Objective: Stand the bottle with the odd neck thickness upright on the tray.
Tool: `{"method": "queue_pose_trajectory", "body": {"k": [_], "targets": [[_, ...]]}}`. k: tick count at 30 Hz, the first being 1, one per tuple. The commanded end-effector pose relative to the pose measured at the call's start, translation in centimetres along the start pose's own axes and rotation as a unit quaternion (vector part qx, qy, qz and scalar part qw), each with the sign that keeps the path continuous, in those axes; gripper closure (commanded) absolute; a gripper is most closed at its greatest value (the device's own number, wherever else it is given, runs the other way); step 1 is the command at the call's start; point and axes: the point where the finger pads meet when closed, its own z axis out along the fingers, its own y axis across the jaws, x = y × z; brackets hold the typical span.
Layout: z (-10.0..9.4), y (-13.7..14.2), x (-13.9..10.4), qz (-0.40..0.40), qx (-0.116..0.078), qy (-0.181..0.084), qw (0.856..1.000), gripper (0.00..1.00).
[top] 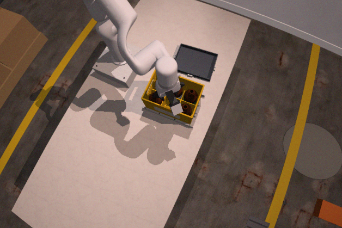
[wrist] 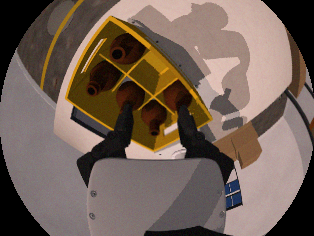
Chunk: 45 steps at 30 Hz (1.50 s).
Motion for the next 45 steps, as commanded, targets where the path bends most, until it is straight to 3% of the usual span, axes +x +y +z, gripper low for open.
{"method": "queue_pose_trajectory", "body": {"k": [1, 27, 45], "targets": [[-0.1, 0.0, 0.1, 0.000, 0.001, 0.002, 1.000, 0.35], [0.0, 0.0, 0.1, 0.000, 0.001, 0.002, 1.000, 0.35], [1.4, 0.0, 0.1, 0.000, 0.001, 0.002, 1.000, 0.35]]}}
